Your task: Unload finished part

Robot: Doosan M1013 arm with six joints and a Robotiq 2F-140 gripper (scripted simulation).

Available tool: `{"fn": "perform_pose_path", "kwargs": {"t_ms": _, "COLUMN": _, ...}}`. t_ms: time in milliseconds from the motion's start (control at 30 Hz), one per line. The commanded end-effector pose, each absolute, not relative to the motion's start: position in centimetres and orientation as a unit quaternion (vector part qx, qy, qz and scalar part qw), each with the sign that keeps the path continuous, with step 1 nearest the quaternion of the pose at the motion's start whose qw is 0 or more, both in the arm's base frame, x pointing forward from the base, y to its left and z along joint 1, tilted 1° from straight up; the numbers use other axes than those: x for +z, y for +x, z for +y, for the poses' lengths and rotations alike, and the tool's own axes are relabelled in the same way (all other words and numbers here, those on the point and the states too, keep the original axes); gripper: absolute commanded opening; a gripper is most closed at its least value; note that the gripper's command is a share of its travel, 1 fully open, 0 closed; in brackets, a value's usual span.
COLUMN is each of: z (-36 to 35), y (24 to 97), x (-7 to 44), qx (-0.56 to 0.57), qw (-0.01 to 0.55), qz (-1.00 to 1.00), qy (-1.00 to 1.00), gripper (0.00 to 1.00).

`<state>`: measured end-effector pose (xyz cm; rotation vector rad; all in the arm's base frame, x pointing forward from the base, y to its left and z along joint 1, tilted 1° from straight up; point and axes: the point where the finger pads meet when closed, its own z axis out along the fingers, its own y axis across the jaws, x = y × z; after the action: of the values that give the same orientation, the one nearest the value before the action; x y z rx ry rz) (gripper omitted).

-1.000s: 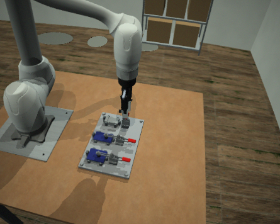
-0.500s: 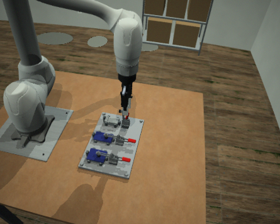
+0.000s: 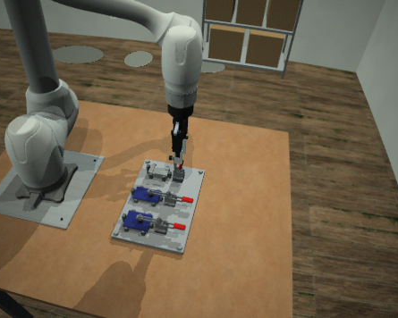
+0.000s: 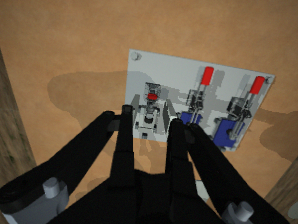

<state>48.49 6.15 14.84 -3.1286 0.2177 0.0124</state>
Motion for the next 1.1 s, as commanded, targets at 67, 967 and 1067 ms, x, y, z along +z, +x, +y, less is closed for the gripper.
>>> {"fn": "perform_pose_path", "kwargs": {"t_ms": 67, "z": 6.15, "y": 48.49, "x": 14.84, "qx": 0.004, "qw": 0.003, "qz": 0.069, "qy": -0.998, "gripper": 0.28}}
{"fn": "perform_pose_path", "kwargs": {"t_ms": 967, "z": 6.15, "y": 48.48, "x": 14.44, "qx": 0.004, "qw": 0.003, "qz": 0.069, "qy": -0.998, "gripper": 0.58}}
{"fn": "perform_pose_path", "kwargs": {"t_ms": 1067, "z": 6.16, "y": 48.48, "x": 14.16, "qx": 0.004, "qw": 0.003, "qz": 0.069, "qy": -0.998, "gripper": 0.58}}
